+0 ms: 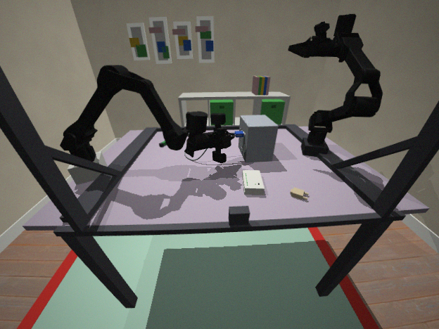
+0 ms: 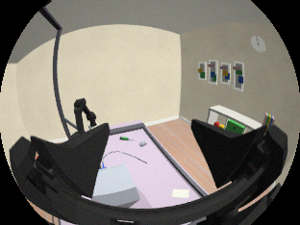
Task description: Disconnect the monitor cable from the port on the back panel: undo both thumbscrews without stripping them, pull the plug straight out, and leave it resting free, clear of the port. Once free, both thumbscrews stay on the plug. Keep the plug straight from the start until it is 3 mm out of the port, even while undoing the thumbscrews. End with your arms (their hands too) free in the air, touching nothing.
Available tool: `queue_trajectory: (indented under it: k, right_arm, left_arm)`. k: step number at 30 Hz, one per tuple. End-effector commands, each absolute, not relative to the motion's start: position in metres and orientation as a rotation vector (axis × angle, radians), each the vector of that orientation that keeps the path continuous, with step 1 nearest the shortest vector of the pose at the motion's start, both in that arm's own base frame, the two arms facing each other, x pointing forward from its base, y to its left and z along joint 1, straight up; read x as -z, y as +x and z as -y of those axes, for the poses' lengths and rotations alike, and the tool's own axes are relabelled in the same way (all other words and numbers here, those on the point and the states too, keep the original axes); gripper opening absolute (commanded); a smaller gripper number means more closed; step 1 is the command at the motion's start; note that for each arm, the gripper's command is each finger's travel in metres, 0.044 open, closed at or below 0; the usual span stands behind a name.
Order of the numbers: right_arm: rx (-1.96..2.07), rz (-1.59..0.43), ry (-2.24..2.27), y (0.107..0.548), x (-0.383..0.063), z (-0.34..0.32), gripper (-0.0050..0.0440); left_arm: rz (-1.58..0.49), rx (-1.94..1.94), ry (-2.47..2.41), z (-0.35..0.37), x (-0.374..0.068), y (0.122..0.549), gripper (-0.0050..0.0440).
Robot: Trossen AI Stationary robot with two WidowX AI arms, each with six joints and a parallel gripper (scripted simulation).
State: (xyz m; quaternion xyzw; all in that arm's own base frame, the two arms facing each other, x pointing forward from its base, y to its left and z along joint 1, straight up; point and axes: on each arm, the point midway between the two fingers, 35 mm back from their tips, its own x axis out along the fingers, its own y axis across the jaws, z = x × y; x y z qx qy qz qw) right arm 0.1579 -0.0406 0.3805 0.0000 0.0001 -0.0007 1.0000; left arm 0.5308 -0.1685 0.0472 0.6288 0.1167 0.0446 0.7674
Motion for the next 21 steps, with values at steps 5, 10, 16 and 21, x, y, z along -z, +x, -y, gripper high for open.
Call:
queue_trajectory:
  k: [5,10,16,21]
  right_arm:
    - [0.000,0.001,-0.006,0.1576,-0.3834,0.0394,0.0440]
    - [0.000,0.001,-0.006,0.1576,-0.3834,0.0394,0.0440]
    - [0.000,0.001,-0.006,0.1576,-0.3834,0.0394,0.0440]
    - [0.000,0.001,-0.006,0.1576,-0.3834,0.0394,0.0440]
  left_arm:
    - [-0.255,-0.085,1.295,0.1686,-0.0622,0.5330,0.0000]
    - [-0.275,-0.060,1.237,0.1682,-0.0636,0.5331,0.0000]
    - [-0.289,-0.042,1.195,0.1679,-0.0646,0.5333,0.0000]
    - [-0.298,-0.031,1.170,0.1676,-0.0651,0.5334,0.0000]
